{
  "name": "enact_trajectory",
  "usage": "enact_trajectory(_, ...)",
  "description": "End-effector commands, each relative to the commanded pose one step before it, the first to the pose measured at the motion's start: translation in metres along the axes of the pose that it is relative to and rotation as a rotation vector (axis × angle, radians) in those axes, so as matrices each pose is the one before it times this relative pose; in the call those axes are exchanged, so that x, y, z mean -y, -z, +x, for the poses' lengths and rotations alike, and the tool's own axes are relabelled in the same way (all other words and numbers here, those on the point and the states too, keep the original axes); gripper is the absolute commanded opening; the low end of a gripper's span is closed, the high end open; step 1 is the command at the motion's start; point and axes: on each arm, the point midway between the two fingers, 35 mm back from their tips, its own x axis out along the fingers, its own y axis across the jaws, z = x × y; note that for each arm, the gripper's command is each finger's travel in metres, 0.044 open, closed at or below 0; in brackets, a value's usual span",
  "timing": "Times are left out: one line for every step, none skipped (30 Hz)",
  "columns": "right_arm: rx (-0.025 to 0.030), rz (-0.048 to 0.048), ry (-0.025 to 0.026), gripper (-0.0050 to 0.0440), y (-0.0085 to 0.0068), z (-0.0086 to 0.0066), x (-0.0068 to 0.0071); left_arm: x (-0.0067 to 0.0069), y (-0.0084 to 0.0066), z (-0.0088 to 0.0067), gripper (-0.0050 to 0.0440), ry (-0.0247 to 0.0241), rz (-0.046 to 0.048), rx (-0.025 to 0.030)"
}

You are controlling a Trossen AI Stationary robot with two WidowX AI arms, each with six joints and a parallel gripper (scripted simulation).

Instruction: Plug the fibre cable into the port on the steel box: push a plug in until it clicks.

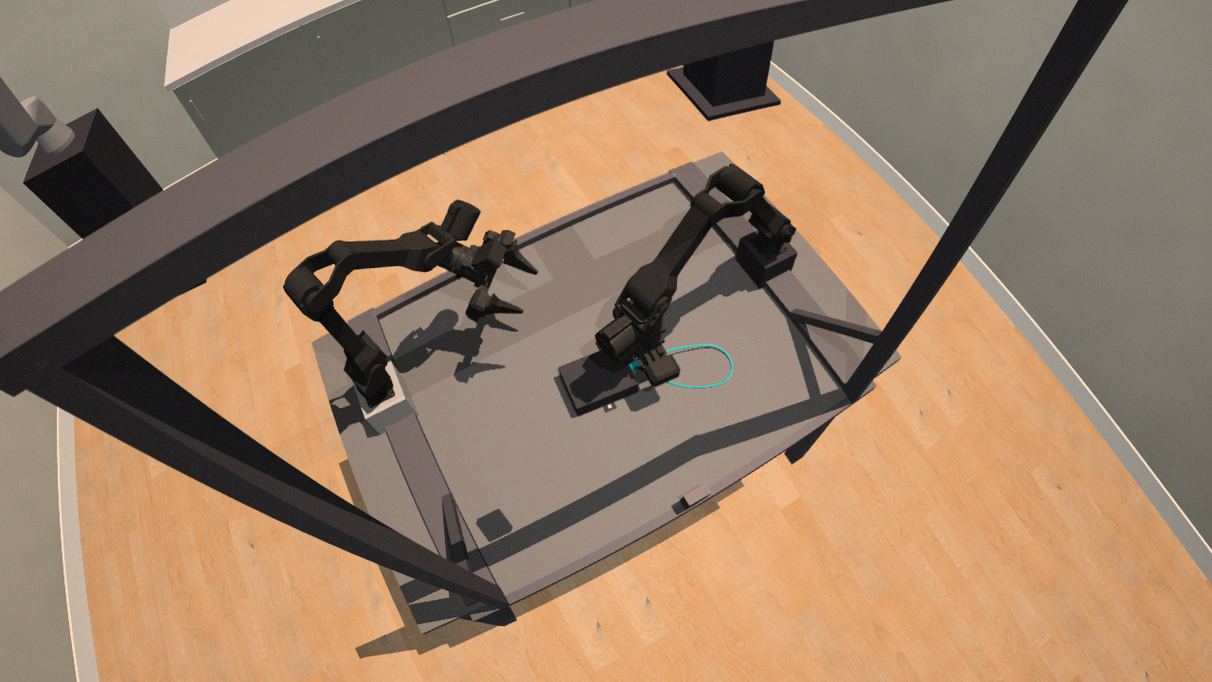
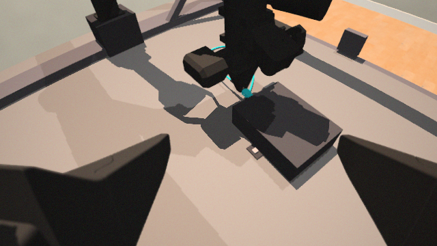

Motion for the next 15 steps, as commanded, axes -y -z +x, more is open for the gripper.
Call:
enact_trajectory(0.02643,0.00214,-0.01201,0.0,-0.00024,-0.01365,-0.00125,-0.00241,-0.00673,-0.00253,0.044,-0.00884,0.01698,0.01039)
enact_trajectory(0.00045,-0.00008,-0.00008,0.0,-0.00022,0.00022,0.00015,0.0,0.0,0.0,0.044,0.0,0.0,0.0)
enact_trajectory(-0.00479,0.0,0.00163,0.0,-0.00184,0.00384,-0.00039,0.0,0.0,0.0,0.044,0.0,0.0,0.0)
enact_trajectory(0.0,0.0,0.0,0.0,0.0,0.0,0.0,0.0,0.0,0.0,0.044,0.0,0.0,0.0)
enact_trajectory(0.0,0.0,0.0,0.0,0.0,0.0,0.0,0.0,0.0,0.0,0.044,0.0,0.0,0.0)
enact_trajectory(-0.00787,0.00018,0.00242,0.0,0.00346,0.00307,0.00073,0.0,0.0,0.0,0.044,0.0,0.0,0.0)
enact_trajectory(0.0,0.0,0.0,0.0,0.0,0.0,0.0,0.0,0.0,0.0,0.044,0.0,0.0,0.0)
enact_trajectory(-0.00018,0.00005,0.00005,0.0,0.00022,-0.00018,-0.00015,0.0,0.0,0.0,0.044,0.0,0.0,0.0)
enact_trajectory(-0.00046,-0.00031,0.00014,0.0,0.0001,0.0,0.00003,0.0,0.0,0.0,0.044,0.0,0.0,0.0)
enact_trajectory(-0.0004,-0.00035,0.00012,0.0,0.00009,0.0,0.00003,0.0,0.0,0.0,0.044,0.0,0.0,0.0)
enact_trajectory(0.00915,-0.00009,-0.00275,0.0,-0.00345,-0.00253,-0.00132,0.0,0.0,0.0,0.044,0.0,0.0,0.0)
enact_trajectory(0.00064,-0.00083,0.00195,0.0,-0.00025,0.0,0.00079,0.0,0.0,0.0,0.044,0.0,0.0,0.0)
enact_trajectory(-0.00134,0.00064,-0.00175,0.0,0.00024,-0.00017,-0.00094,0.0,0.0,0.0,0.044,0.0,0.0,0.0)
enact_trajectory(0.00136,-0.00064,0.00174,0.0,-0.00043,0.0,0.00081,0.0,0.0,0.0,0.044,0.0,0.0,0.0)
enact_trajectory(0.00001,0.0,0.0,0.0,-0.00014,0.00019,-0.00005,0.0,0.0,0.0,0.044,0.0,0.0,0.0)
